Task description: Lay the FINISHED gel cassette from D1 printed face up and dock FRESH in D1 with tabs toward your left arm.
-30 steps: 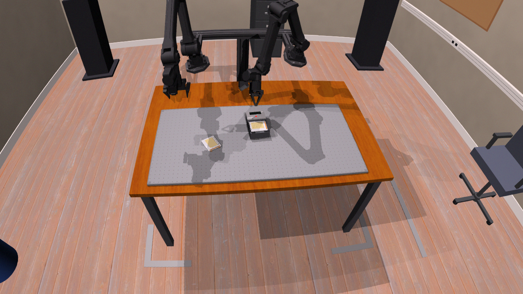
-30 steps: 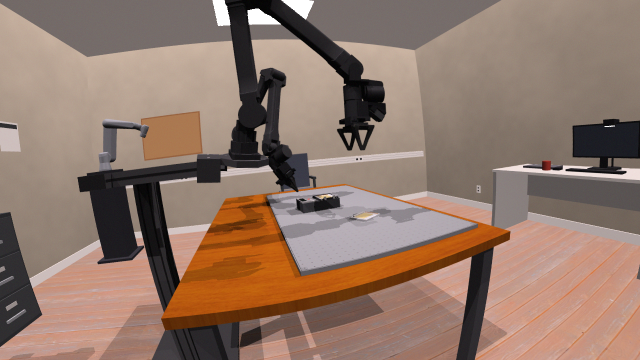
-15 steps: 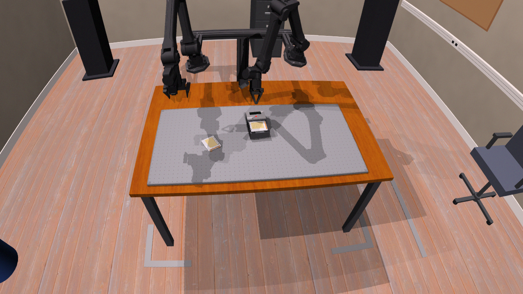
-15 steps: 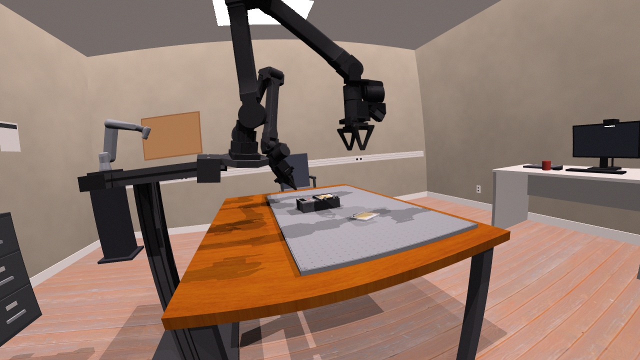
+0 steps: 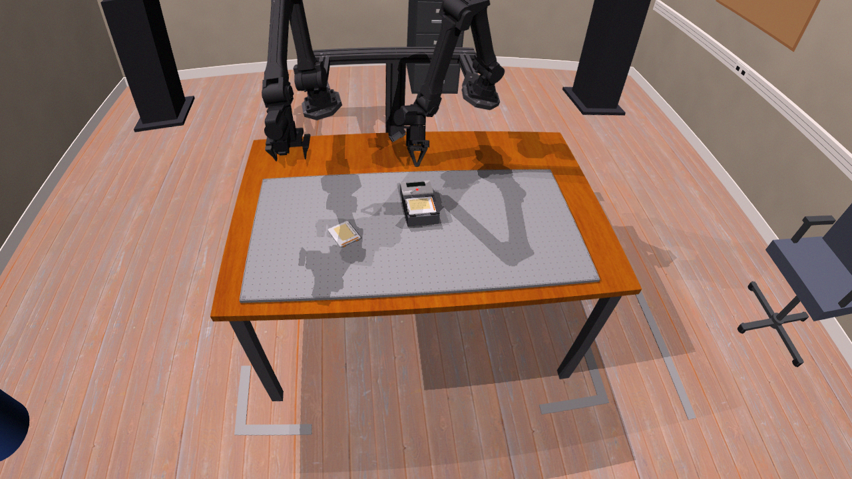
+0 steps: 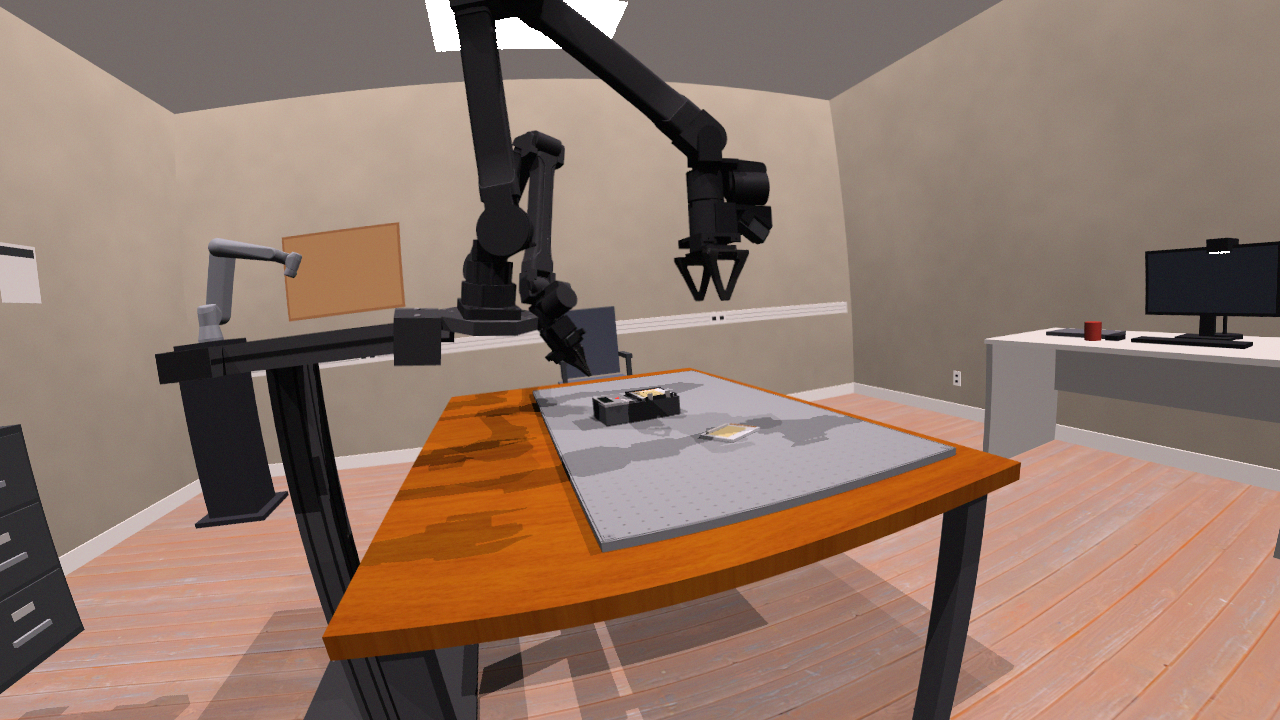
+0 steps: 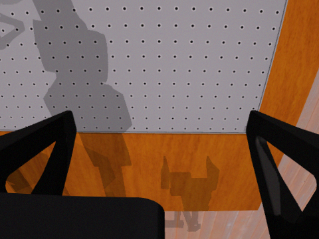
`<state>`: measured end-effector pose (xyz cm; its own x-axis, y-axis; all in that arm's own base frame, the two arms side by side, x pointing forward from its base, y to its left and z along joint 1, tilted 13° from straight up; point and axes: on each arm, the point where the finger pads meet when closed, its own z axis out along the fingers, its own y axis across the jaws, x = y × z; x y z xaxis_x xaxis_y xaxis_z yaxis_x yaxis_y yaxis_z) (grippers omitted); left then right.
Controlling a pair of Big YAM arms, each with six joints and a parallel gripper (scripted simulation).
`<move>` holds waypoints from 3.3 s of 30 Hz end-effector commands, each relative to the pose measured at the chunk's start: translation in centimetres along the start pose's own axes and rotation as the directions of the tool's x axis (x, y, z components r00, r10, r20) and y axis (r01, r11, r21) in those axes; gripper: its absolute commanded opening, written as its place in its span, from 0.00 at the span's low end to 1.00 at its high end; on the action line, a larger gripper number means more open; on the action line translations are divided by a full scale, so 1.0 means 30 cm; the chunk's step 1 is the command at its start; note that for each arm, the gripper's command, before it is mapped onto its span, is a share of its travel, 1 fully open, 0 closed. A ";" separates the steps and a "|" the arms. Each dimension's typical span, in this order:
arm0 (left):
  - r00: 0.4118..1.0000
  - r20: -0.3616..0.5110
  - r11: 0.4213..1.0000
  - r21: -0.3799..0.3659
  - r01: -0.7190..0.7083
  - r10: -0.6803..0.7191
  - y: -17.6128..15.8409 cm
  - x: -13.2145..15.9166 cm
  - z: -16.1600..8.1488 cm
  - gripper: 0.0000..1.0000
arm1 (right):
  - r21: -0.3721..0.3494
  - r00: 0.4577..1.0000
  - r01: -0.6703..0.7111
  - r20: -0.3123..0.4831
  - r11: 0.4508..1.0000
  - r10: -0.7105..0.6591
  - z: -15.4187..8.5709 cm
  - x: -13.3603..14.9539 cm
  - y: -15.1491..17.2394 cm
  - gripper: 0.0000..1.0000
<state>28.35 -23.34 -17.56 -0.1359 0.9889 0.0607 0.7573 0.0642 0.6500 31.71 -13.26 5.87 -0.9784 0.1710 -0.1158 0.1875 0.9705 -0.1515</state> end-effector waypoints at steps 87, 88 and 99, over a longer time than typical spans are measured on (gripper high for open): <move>1.000 0.016 1.000 -0.007 0.006 -0.006 0.145 -0.050 -0.245 0.00 | 0.004 0.999 0.000 0.045 1.000 0.000 -0.062 -0.053 -0.024 1.00; 1.000 0.016 1.000 -0.007 0.006 -0.006 0.145 -0.050 -0.245 0.00 | 0.004 0.999 0.000 0.045 1.000 0.000 -0.062 -0.053 -0.024 1.00; 1.000 0.017 1.000 -0.007 0.007 -0.006 0.174 -0.058 -0.289 0.00 | 0.004 0.999 0.000 0.045 1.000 0.000 -0.062 -0.053 -0.024 1.00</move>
<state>27.19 -24.91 -8.64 -0.1331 0.9889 0.0659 0.7587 0.0589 0.6488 31.71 -13.26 5.87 -0.9784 0.1710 -0.1158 0.1875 0.9705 -0.1515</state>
